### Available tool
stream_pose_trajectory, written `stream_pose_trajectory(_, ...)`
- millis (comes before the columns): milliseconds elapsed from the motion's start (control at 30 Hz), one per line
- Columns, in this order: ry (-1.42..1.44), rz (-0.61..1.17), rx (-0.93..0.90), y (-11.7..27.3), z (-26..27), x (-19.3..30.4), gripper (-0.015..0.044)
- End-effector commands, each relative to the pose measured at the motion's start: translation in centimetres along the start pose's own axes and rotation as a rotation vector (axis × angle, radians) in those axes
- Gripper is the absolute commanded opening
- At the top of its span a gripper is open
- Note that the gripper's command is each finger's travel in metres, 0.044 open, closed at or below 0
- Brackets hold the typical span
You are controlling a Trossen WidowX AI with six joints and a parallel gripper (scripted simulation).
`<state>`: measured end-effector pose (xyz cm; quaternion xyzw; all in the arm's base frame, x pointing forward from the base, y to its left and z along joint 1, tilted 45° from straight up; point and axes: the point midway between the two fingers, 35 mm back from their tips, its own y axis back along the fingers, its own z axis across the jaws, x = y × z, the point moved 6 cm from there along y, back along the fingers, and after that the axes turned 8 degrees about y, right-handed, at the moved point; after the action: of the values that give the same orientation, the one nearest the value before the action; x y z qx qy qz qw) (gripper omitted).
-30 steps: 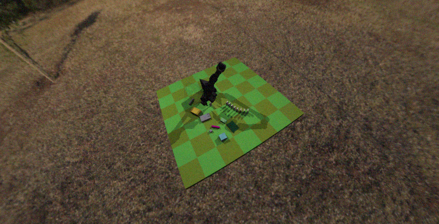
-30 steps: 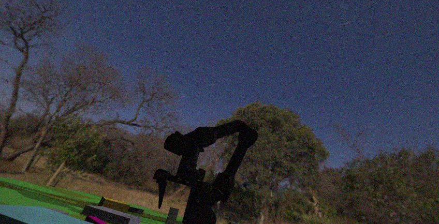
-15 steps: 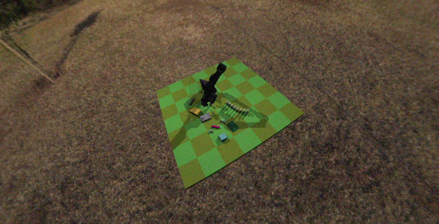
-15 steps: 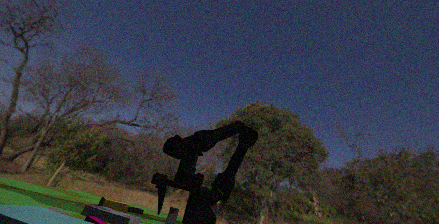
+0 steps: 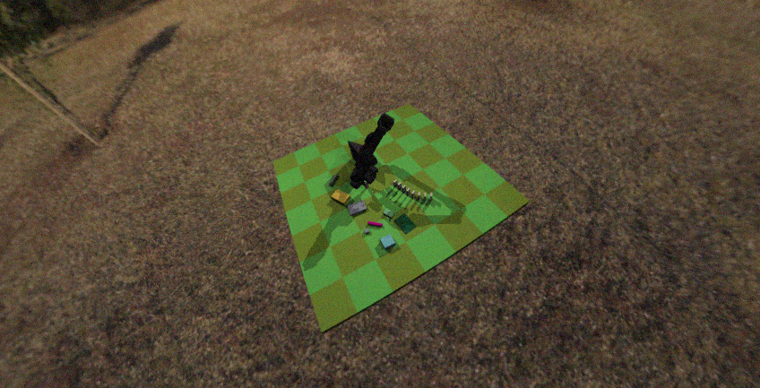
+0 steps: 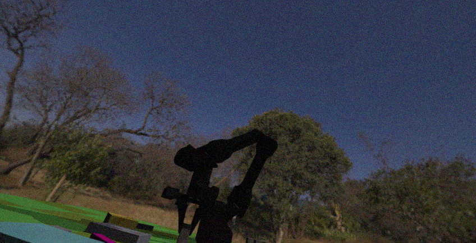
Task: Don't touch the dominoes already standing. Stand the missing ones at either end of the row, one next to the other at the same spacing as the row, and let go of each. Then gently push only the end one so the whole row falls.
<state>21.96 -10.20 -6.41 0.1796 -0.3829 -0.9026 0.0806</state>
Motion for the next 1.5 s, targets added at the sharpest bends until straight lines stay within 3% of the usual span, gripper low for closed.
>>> stream_pose_trajectory(0,-0.006,-0.003,-0.001,0.0,0.0,0.0,0.0107)
stream_pose_trajectory(133,-0.006,-0.002,0.001,1.0,-0.2,-0.2,0.0107)
stream_pose_trajectory(367,-0.002,0.003,0.005,12.5,-0.3,-0.1,0.0107)
stream_pose_trajectory(433,-0.002,0.003,0.003,13.6,-0.1,0.1,0.0107)
stream_pose_trajectory(667,-0.003,0.004,0.006,13.8,0.6,-0.9,0.0107)
stream_pose_trajectory(967,-0.005,-0.003,-0.004,13.7,11.3,-11.3,0.0107)
stream_pose_trajectory(1233,-0.005,-0.003,-0.004,13.3,11.5,-11.5,0.0107)
stream_pose_trajectory(1467,-0.002,0.001,0.005,9.7,11.0,-11.9,0.0107)
